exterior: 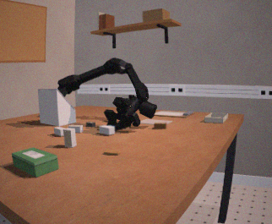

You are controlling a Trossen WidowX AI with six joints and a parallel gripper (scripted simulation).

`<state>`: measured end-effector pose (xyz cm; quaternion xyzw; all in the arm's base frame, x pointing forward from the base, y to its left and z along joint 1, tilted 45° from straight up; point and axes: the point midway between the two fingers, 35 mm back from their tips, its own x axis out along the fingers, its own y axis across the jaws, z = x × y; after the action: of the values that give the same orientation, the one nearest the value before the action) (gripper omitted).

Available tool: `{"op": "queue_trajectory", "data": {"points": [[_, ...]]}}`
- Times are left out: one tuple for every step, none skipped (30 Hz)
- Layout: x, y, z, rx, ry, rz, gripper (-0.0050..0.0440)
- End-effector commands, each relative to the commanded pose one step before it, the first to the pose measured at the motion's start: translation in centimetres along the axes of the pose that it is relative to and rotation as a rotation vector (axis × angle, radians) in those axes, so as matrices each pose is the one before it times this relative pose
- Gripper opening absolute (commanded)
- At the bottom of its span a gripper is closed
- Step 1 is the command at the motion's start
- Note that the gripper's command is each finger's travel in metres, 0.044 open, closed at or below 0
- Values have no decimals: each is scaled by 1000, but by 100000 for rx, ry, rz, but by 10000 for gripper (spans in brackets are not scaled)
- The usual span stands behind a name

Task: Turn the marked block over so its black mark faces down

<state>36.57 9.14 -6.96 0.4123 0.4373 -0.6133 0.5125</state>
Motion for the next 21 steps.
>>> {"op": "queue_trajectory", "data": {"points": [[-382,344,-141,855,848,1309,213],[0,0,0,0,0,0,214],[0,0,0,0,0,0,214],[0,0,0,0,0,0,215],[0,0,0,0,0,0,216],[0,0,0,0,0,0,216],[0,0,0,0,0,0,217],[0,0,0,0,0,0,218],[0,0,0,0,0,0,218],[0,0,0,0,0,0,219],[0,0,0,0,0,0,220],[0,0,0,0,0,0,220],[0,0,0,0,0,0,221],[0,0,0,0,0,0,221],[0,0,0,0,0,0,221],[0,0,0,-1,0,0,222],[1,-1,0,-1,-1,-3,222],[2,-3,1,-2,-4,-8,223],[0,-1,0,0,-1,-2,224],[0,0,0,0,0,0,224],[0,0,0,0,0,0,225]]}}
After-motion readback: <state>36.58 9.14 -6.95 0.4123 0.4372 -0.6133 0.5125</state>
